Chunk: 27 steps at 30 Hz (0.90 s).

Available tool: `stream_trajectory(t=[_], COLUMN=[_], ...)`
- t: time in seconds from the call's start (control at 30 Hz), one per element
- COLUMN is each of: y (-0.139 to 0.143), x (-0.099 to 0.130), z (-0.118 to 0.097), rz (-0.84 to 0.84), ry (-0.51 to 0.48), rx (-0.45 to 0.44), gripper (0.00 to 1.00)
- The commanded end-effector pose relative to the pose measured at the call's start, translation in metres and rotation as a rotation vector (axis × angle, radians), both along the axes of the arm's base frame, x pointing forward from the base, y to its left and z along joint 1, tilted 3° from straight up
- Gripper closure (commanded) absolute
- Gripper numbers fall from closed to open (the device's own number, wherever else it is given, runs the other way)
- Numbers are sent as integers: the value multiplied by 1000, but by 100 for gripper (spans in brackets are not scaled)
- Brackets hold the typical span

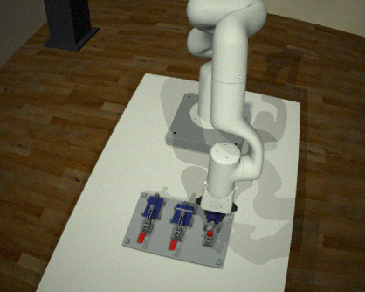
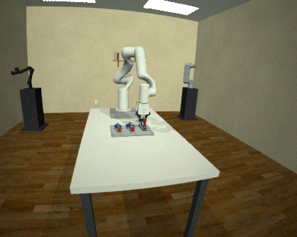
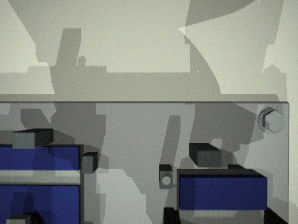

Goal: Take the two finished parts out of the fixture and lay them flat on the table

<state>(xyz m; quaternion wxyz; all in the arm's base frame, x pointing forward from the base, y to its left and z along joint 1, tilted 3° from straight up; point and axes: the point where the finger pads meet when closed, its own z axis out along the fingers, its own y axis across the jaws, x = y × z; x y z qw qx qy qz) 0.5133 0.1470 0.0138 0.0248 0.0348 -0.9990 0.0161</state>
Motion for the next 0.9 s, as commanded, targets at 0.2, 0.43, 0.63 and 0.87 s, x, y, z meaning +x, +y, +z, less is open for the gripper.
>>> stream_trajectory(t=[0.2,0.43,0.63,0.87], y=[1,1,1,1], x=[-2,-3,-4,-4], z=[20,25,26,26], rz=[0,0,0,0], ry=[-2,-2,-2,-2], rx=[1,1,1,1], gripper=[100,100,100,100])
